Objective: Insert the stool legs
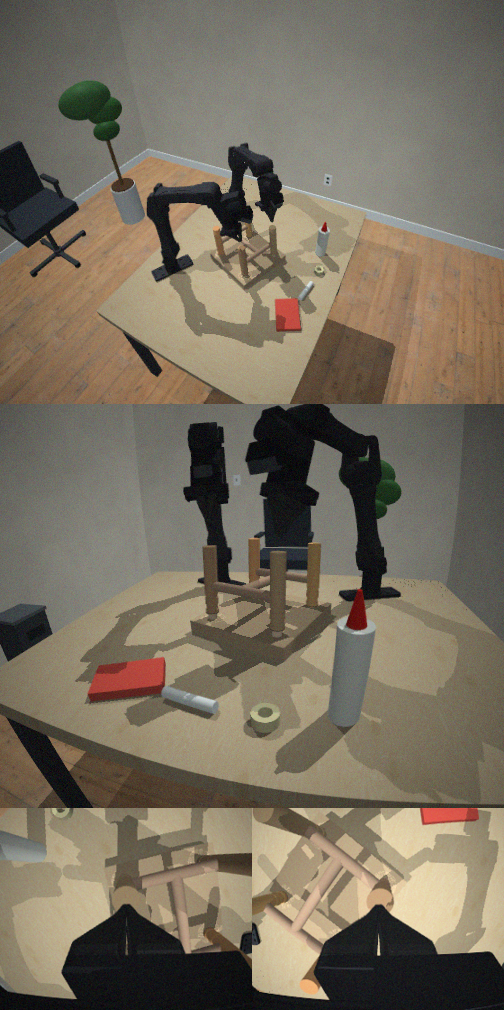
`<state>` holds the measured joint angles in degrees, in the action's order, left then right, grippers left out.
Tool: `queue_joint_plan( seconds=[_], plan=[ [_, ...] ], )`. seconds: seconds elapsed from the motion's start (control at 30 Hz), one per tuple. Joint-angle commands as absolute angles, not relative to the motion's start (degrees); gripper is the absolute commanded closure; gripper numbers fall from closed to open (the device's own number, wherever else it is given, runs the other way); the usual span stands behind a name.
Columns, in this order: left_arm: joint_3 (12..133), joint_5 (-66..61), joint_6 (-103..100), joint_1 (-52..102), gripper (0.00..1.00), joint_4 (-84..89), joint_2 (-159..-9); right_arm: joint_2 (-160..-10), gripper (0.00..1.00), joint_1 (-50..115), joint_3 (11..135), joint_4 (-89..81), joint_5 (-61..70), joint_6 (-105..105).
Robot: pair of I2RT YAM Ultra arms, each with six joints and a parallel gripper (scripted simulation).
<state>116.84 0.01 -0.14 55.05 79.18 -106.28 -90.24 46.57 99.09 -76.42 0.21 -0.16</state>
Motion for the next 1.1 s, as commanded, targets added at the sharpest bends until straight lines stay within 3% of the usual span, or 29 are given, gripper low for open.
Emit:
queue_joint_plan(
  seconds=[0.0, 1.07],
  plan=[
    [120.0, 0.1, -0.3, 55.5, 1.0, 80.0, -104.2, -88.9, 1.0, 46.9, 101.3, -76.1, 0.2, -0.1],
    [108.0, 0.0, -0.4, 54.8, 1.0, 69.9, -101.1, -90.0, 1.0, 46.8, 101.8, -75.8, -0.1, -0.4]
  ],
)
